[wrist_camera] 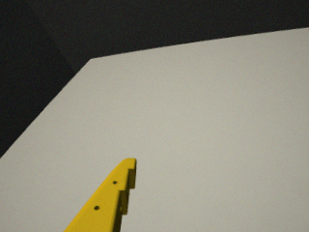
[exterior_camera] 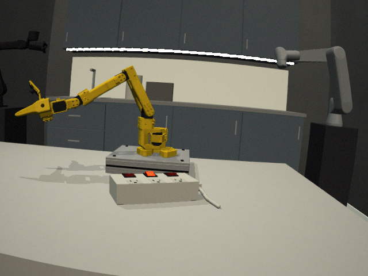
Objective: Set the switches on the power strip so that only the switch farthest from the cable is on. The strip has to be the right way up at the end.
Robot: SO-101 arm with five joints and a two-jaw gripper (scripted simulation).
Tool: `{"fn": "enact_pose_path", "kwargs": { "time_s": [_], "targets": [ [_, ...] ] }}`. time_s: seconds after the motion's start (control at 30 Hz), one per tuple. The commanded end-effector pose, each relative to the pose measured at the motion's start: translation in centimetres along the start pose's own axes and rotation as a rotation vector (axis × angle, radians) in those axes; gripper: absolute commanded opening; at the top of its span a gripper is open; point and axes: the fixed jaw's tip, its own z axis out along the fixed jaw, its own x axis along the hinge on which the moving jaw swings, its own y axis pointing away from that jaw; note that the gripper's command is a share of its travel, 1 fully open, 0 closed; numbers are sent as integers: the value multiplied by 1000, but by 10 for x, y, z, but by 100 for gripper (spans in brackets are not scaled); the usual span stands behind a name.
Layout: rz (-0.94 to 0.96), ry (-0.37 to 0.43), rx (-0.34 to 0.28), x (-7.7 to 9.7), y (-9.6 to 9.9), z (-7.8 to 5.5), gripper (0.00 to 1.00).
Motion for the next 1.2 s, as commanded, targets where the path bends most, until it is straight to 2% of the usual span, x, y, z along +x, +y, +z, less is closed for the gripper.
{"fn": "enact_pose_path", "kwargs": {
  "time_s": [0.0, 0.2, 0.23, 0.47, 0.7, 0.77, 0.97, 1.17],
  "targets": [
    [1, -6, -2, -2, 1, -1, 100],
    [1, -6, -2, -2, 1, -1, 100],
    [1, -6, -2, -2, 1, -1, 0],
    [-8, 6, -13, -1, 6, -1, 0],
    [-48, 59, -60, 3, 31, -6, 0],
    [-48, 59, -60, 3, 31, -6, 0],
    [-120, 144, -142, 11, 70, -19, 0],
    [-232, 257, -262, 23, 121, -47, 0]
  ]
}}
